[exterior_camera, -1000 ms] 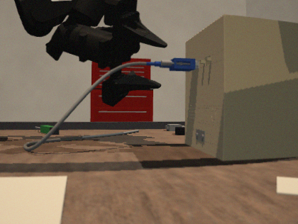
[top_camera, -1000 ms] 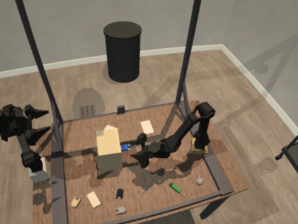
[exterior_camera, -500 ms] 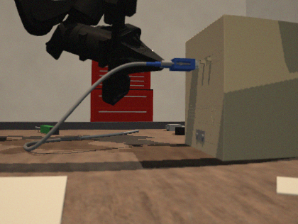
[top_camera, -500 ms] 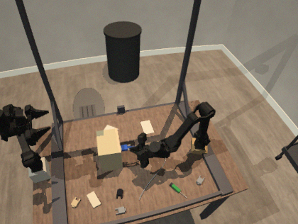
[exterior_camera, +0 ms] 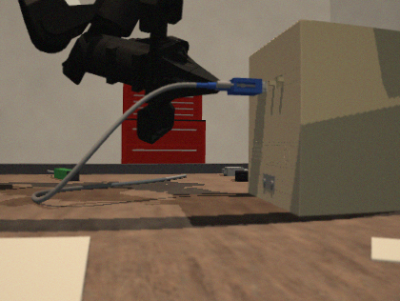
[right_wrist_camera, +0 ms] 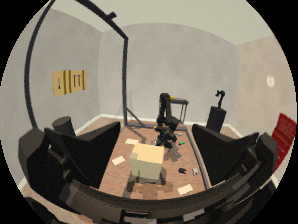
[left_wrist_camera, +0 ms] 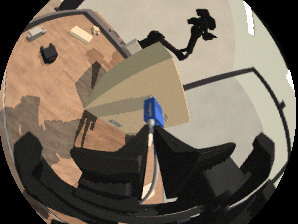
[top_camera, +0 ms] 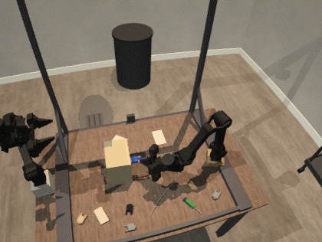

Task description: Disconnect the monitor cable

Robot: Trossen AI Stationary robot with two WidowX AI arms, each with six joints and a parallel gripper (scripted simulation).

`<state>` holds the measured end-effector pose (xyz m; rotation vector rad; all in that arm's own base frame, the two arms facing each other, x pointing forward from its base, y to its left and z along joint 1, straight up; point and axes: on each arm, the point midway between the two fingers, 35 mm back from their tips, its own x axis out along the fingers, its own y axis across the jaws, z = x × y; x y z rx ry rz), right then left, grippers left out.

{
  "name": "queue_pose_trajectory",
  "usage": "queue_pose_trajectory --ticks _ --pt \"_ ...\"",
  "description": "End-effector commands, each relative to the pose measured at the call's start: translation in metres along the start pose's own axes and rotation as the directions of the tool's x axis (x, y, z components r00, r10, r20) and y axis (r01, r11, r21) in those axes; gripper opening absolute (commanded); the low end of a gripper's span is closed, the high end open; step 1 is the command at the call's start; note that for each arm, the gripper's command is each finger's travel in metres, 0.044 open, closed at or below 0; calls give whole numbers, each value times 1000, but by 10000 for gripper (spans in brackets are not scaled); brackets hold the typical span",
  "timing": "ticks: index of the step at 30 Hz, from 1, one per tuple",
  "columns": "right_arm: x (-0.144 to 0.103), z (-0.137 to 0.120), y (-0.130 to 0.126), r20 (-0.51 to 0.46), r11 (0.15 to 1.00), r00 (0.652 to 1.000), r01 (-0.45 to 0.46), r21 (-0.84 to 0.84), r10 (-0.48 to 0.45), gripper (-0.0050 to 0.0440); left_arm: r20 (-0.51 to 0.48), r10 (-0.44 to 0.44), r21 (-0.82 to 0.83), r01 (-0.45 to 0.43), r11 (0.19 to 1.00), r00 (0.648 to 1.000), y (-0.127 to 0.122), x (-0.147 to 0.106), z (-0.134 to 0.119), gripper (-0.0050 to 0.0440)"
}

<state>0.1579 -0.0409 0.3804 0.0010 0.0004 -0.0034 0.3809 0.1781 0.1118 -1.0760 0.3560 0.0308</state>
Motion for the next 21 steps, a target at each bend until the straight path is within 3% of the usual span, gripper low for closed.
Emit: queue_pose_trajectory --ticks 1,21 --pt "0 3 1 2 1000 1000 -3 -7 3 440 13 -35 -14 35 999 999 -6 -1 6 0" --pt "0 3 1 2 1000 1000 -3 -7 3 440 25 -153 -182 155 971 988 -1 -1 5 0"
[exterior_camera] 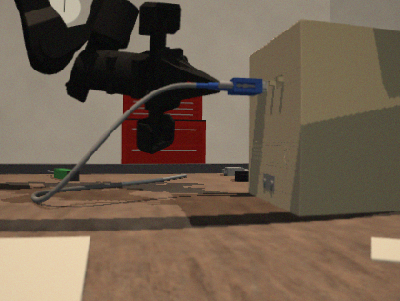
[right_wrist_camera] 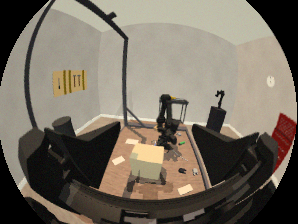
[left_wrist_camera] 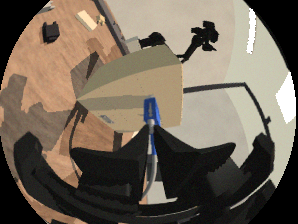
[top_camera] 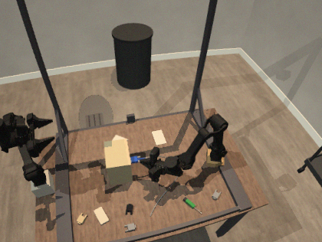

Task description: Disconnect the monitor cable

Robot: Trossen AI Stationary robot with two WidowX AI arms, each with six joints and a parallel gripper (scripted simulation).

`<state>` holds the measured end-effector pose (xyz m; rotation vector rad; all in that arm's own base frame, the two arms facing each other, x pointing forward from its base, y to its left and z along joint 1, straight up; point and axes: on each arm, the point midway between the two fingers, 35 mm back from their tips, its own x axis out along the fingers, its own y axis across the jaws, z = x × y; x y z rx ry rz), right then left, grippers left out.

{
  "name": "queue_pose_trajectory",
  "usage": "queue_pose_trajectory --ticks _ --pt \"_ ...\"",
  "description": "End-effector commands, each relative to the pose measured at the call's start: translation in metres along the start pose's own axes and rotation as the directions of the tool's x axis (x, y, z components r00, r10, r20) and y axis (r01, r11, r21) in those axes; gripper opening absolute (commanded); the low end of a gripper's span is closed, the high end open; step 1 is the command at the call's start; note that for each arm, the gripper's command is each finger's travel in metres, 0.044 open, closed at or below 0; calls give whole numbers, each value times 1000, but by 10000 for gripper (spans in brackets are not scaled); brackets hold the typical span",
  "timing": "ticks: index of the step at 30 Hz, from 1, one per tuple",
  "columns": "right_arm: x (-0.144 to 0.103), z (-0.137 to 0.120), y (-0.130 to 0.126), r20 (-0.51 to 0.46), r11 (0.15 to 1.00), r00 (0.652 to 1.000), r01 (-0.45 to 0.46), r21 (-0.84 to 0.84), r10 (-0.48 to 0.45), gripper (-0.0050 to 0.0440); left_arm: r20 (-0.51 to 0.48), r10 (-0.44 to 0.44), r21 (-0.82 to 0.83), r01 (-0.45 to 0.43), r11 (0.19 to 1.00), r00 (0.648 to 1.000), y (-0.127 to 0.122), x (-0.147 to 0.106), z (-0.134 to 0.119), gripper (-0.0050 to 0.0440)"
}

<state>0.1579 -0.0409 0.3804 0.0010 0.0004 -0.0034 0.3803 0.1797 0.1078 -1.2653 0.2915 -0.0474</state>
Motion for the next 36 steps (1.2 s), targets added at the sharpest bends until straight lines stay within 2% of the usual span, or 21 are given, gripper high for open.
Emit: queue_pose_trajectory --ticks 1,23,36 --pt "0 3 1 2 1000 1000 -3 -7 3 440 9 -35 -13 35 999 999 -7 0 5 0" --pt "0 3 1 2 1000 1000 -3 -7 3 440 21 -151 -179 153 972 988 -2 0 4 0" --pt "0 3 1 2 1000 1000 -3 -7 3 440 29 -192 -238 193 952 981 0 0 3 0"
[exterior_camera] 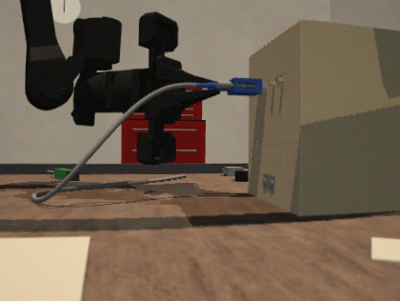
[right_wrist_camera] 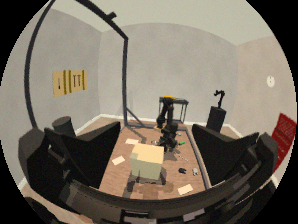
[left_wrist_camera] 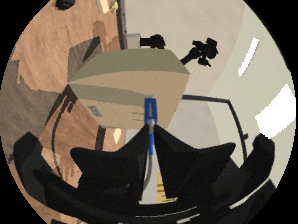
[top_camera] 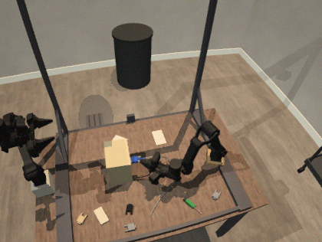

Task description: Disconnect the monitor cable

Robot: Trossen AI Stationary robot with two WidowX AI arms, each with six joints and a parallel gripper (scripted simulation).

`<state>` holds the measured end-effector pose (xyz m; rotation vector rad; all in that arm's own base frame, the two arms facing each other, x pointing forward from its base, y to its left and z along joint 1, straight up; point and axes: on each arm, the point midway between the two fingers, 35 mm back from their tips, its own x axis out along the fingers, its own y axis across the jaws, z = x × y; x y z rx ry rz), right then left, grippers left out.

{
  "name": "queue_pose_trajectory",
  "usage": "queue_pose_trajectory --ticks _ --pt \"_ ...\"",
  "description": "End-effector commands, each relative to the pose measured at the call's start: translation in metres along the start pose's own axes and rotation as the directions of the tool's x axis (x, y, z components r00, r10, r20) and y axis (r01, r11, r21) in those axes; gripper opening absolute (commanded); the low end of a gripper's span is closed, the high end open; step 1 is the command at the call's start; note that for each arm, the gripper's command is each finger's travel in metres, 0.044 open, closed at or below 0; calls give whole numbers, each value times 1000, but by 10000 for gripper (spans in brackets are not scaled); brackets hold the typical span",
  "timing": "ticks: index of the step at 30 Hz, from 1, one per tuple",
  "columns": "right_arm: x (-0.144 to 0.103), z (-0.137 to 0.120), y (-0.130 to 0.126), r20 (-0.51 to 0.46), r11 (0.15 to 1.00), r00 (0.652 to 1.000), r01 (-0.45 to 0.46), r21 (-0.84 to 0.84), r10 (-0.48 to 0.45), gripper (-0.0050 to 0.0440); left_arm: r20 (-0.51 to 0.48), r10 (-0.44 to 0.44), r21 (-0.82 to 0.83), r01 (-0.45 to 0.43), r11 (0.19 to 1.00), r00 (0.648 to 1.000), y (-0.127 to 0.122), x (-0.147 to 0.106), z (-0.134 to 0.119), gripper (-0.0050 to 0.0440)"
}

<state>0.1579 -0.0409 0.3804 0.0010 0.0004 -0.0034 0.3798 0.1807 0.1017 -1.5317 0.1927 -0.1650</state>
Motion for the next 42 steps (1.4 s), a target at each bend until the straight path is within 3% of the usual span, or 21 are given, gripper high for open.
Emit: queue_pose_trajectory --ticks 1,30,42 --pt "0 3 1 2 1000 1000 -3 -7 3 440 5 -23 3 23 1000 1000 -7 1 2 0" --pt "0 3 1 2 1000 1000 -3 -7 3 440 5 -23 3 23 1000 1000 -7 1 2 0" --pt "0 3 1 2 1000 1000 -3 -7 3 440 5 -23 3 23 1000 1000 -7 1 2 288"
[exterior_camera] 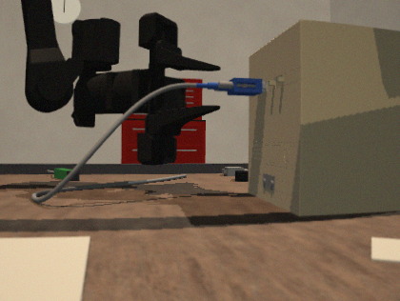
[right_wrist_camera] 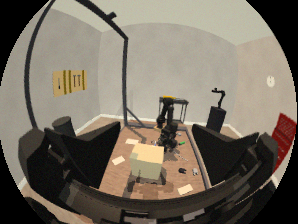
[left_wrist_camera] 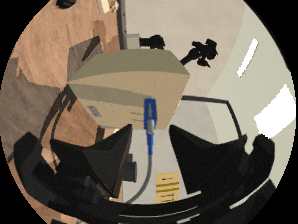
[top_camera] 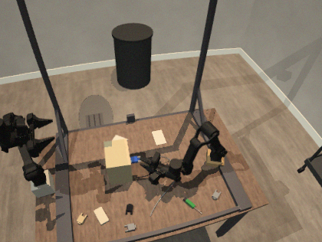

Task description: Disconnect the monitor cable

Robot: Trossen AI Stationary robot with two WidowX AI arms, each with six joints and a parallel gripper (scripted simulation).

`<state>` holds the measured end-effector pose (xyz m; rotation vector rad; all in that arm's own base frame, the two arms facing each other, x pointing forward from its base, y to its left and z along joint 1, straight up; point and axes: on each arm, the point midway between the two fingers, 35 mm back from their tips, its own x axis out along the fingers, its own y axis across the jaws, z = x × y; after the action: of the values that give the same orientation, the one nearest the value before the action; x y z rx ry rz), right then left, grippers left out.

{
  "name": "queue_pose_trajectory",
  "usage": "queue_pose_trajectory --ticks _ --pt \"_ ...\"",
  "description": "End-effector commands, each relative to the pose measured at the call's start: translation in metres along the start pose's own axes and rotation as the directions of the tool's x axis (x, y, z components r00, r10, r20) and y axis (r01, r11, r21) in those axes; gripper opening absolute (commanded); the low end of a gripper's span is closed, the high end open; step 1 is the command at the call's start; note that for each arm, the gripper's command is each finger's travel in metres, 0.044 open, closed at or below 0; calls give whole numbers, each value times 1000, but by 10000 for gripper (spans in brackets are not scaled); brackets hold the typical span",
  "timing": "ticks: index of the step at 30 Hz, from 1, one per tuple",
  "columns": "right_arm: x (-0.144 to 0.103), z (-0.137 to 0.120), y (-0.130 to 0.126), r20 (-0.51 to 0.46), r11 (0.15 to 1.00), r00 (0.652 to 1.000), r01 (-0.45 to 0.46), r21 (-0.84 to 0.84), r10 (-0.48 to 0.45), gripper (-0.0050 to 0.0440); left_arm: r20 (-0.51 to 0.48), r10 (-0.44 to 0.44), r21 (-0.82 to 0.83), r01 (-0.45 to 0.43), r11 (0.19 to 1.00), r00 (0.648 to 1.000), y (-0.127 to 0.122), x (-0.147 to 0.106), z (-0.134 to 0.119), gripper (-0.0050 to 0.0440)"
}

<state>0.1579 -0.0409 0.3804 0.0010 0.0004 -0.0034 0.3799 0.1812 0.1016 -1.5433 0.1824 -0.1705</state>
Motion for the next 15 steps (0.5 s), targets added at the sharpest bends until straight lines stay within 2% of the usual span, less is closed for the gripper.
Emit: queue_pose_trajectory --ticks 1,2,8,15 --pt "0 3 1 2 1000 1000 -3 -7 3 440 1 -12 13 12 1000 1000 -7 1 2 288" --pt "0 3 1 2 1000 1000 -3 -7 3 440 1 -12 13 12 1000 1000 -7 1 2 288" --pt "0 3 1 2 1000 1000 -3 -7 3 440 1 -12 13 12 1000 1000 -7 1 2 432" --pt "0 3 1 2 1000 1000 -3 -7 3 440 1 -12 13 12 1000 1000 -7 1 2 440"
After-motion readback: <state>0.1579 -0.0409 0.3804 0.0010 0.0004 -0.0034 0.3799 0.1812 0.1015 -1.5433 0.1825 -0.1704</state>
